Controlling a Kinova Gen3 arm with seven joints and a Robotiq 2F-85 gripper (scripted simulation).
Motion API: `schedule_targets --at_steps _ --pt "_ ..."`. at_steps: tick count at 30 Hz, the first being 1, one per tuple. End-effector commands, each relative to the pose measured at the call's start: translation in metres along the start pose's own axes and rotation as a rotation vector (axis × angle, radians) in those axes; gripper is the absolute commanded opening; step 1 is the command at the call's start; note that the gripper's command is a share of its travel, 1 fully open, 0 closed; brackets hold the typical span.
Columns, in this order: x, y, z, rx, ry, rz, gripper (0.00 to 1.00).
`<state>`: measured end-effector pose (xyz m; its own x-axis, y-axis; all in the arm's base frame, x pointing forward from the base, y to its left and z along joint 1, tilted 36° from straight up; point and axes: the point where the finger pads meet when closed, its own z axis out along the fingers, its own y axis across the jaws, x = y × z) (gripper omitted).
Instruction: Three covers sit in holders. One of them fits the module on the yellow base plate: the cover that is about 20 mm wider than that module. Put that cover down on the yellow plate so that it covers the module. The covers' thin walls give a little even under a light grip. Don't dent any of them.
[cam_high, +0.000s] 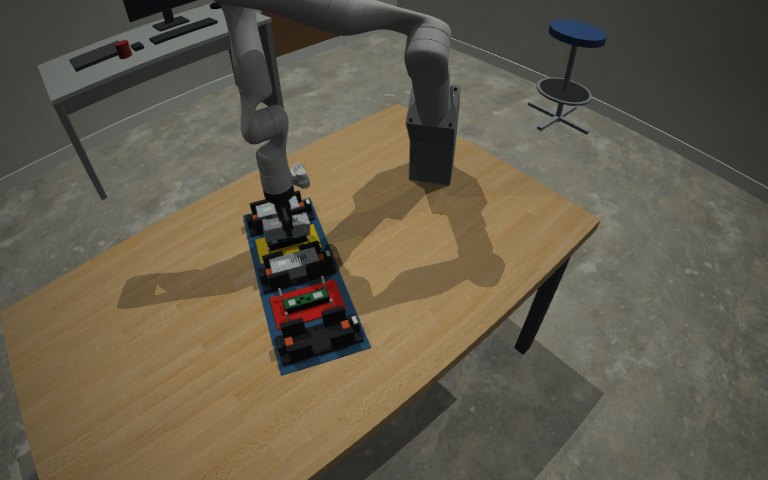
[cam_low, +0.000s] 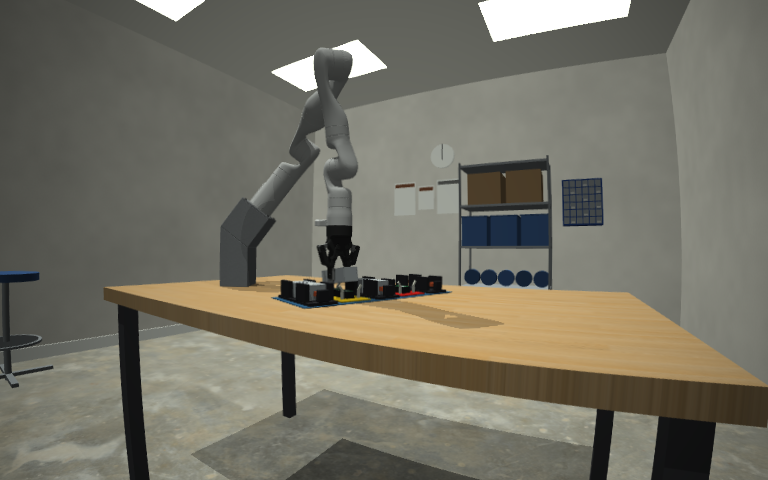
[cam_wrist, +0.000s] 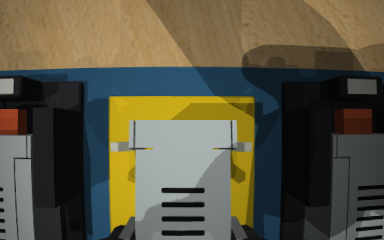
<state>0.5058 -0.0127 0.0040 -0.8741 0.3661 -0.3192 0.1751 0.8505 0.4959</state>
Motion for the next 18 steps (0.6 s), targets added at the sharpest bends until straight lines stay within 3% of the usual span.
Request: schedule_targets --at_steps 1,18 --pt "-0.004 -0.0019 -0.0007 0.003 -0.006 -0.002 0.0" --pt "-0.0033 -0.0017 0.0073 0.004 -0.007 -0.002 0.0"
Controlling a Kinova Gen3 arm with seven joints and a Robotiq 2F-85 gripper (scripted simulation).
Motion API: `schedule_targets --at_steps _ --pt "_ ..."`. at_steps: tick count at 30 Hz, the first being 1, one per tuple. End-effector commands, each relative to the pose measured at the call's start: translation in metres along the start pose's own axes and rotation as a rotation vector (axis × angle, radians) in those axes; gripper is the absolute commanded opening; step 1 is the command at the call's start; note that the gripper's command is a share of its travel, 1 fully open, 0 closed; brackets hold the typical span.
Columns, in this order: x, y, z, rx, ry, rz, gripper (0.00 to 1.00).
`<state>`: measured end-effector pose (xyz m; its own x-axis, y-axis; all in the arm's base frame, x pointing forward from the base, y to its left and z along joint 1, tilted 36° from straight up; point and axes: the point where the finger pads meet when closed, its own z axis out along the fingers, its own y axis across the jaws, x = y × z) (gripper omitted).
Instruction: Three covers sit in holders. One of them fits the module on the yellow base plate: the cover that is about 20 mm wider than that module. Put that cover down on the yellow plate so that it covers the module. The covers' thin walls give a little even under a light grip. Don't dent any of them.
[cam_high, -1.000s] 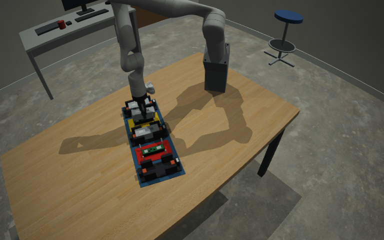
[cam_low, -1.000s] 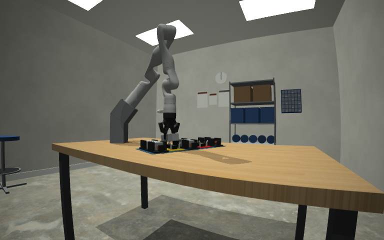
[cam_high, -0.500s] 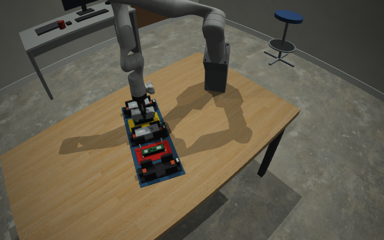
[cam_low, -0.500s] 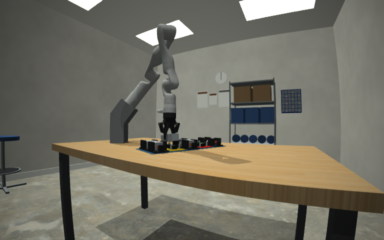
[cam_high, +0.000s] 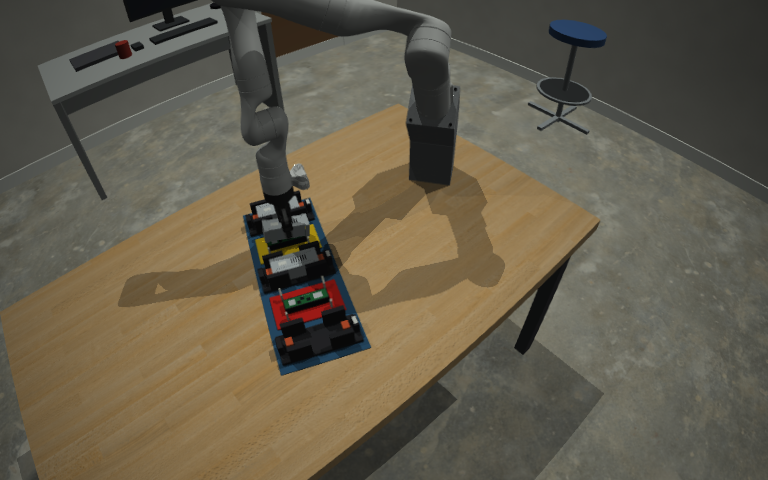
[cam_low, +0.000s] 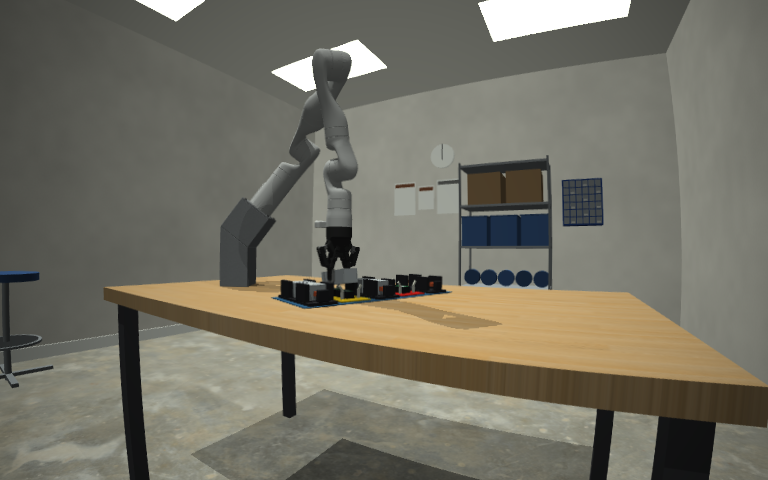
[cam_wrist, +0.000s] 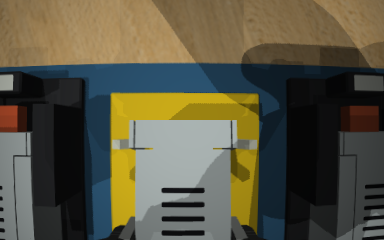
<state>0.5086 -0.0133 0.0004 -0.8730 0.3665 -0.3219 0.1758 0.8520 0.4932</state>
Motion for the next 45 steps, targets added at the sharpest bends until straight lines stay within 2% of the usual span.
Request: schedule_targets --at_steps 1,45 --pt "-0.0018 0.0001 0.0043 0.001 -0.004 -0.001 0.0" --pt "-0.0004 0.0001 0.0125 -0.001 -0.001 0.001 0.0"
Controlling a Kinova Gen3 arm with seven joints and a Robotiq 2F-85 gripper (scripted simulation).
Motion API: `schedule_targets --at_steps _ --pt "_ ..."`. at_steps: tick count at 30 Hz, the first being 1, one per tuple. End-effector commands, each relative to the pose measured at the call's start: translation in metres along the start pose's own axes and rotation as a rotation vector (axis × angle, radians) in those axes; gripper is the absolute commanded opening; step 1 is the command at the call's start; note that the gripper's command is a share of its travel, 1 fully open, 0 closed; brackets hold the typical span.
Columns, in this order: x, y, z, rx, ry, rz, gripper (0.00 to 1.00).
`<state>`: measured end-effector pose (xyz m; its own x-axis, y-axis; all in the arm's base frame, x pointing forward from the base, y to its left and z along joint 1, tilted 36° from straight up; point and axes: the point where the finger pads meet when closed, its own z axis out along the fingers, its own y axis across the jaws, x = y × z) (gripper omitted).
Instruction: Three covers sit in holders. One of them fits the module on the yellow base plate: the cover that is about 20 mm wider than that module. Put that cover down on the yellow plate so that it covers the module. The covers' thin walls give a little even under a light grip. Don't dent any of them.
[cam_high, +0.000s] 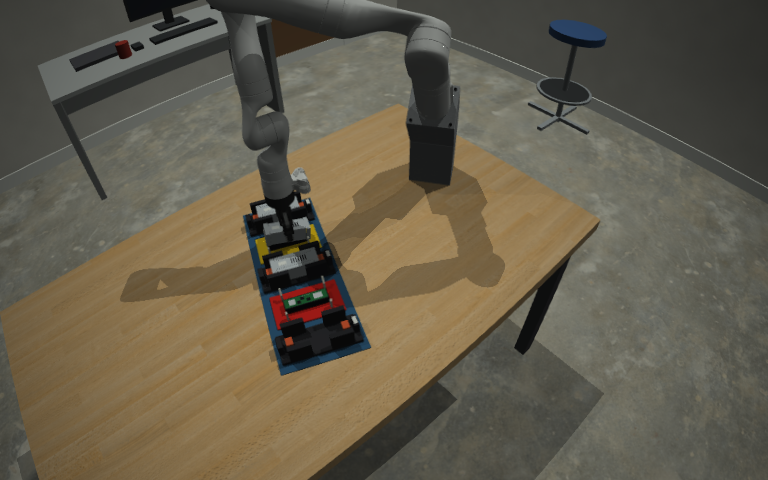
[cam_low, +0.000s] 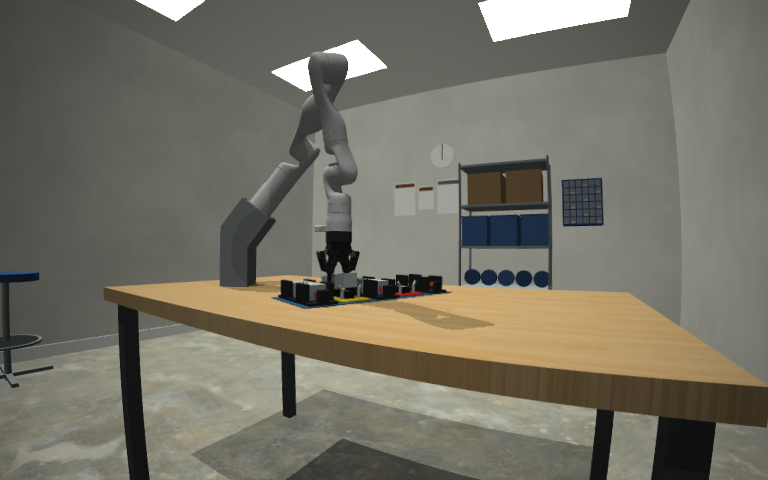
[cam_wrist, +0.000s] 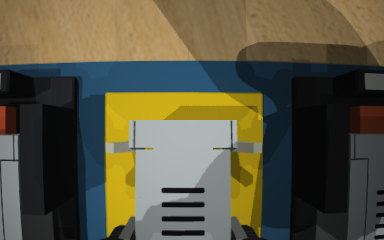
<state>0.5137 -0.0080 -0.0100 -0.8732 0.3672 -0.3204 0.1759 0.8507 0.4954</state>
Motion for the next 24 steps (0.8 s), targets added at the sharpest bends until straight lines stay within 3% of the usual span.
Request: schedule_targets --at_steps 1,24 --pt "-0.0016 -0.0002 0.0 0.001 -0.003 -0.001 0.0" --pt "-0.0028 -0.0001 0.0077 0.002 -0.005 -0.003 0.0"
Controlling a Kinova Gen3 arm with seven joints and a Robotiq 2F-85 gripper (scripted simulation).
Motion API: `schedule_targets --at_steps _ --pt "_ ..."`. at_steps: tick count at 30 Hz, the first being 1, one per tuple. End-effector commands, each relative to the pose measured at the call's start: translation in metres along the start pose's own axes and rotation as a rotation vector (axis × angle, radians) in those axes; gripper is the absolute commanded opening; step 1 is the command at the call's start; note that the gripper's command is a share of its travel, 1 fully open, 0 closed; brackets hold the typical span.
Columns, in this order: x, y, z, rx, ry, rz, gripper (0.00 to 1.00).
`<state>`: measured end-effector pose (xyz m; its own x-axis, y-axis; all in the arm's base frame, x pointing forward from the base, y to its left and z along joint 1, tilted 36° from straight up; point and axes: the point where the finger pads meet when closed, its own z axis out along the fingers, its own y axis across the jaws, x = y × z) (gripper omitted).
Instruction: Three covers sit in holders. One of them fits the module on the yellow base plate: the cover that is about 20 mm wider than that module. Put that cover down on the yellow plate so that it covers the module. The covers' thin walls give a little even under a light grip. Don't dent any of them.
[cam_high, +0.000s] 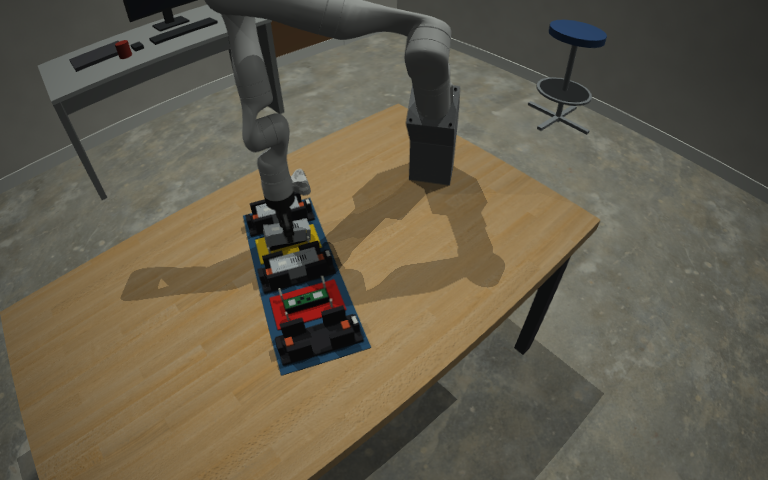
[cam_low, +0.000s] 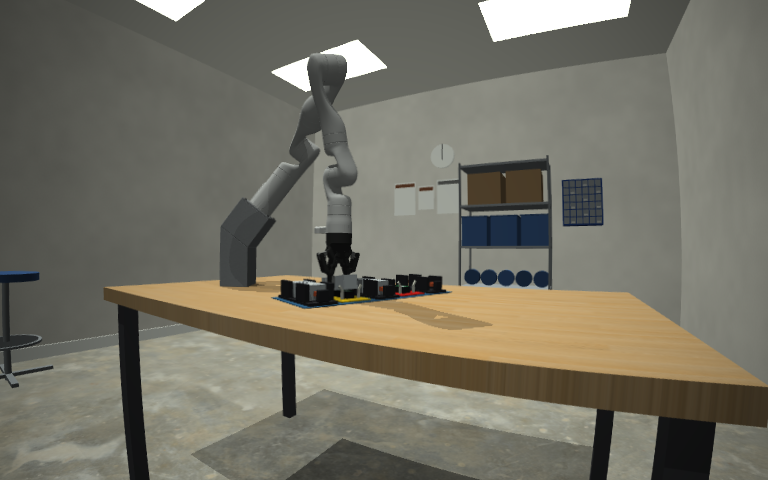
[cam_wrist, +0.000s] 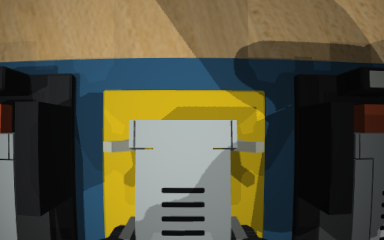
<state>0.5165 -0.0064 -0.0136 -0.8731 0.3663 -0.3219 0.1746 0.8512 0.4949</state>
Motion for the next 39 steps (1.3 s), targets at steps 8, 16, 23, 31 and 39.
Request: schedule_targets --at_steps 8,16,23,31,39 --pt "-0.002 -0.0002 0.0038 0.003 -0.005 -0.001 0.0" --pt "-0.0025 -0.0002 0.0041 0.002 -0.004 -0.001 0.0" --pt "-0.0031 -0.0002 0.0044 0.003 -0.005 -0.001 0.0" --pt "-0.0019 -0.0001 0.0072 0.002 -0.004 -0.001 0.0" --pt "-0.0021 -0.0002 0.0098 0.003 -0.005 -0.001 0.0"
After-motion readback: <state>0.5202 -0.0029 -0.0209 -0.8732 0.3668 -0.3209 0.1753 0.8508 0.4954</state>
